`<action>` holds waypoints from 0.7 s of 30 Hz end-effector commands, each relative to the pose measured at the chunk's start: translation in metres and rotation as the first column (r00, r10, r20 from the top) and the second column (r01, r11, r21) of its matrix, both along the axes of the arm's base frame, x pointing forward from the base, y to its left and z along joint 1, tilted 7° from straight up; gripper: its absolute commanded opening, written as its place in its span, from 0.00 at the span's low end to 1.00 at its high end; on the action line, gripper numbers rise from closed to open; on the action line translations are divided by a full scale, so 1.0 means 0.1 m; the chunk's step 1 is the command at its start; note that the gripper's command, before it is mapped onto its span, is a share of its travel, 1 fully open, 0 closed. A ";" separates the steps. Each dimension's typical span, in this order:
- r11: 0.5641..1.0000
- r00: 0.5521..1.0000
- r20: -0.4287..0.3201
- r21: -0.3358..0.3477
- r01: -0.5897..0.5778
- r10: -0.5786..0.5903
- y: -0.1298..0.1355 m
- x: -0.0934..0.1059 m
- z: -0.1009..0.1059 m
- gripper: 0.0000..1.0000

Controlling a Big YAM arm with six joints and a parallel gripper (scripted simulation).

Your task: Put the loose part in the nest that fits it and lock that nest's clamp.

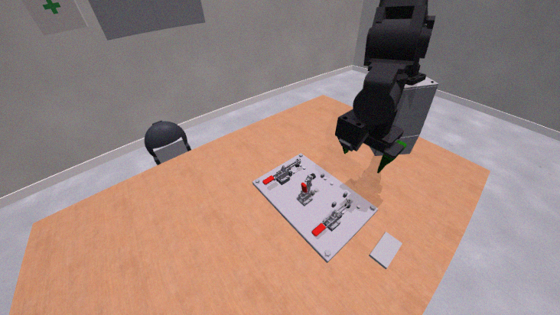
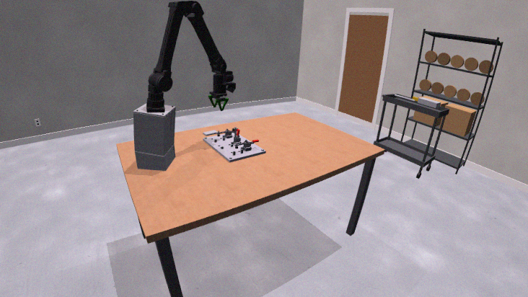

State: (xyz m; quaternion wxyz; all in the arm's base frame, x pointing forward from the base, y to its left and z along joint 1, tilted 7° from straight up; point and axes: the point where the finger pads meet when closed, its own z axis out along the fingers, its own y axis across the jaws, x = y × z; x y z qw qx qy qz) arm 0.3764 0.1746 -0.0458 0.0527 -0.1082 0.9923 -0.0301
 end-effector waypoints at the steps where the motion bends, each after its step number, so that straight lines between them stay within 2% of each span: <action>1: 1.000 1.000 0.010 0.008 0.030 -0.030 0.39 0.09 0.00 0.92; 8: 1.000 1.000 0.010 0.010 0.029 -0.029 0.97 0.03 -0.03 0.92; 10: 1.000 1.000 0.010 0.010 0.029 -0.029 0.97 0.03 -0.03 0.92; 16: 1.000 1.000 0.010 0.013 0.029 -0.029 1.39 -0.01 -0.05 0.92; 21: 0.999 1.000 0.010 0.014 0.029 -0.029 1.59 -0.03 -0.06 0.92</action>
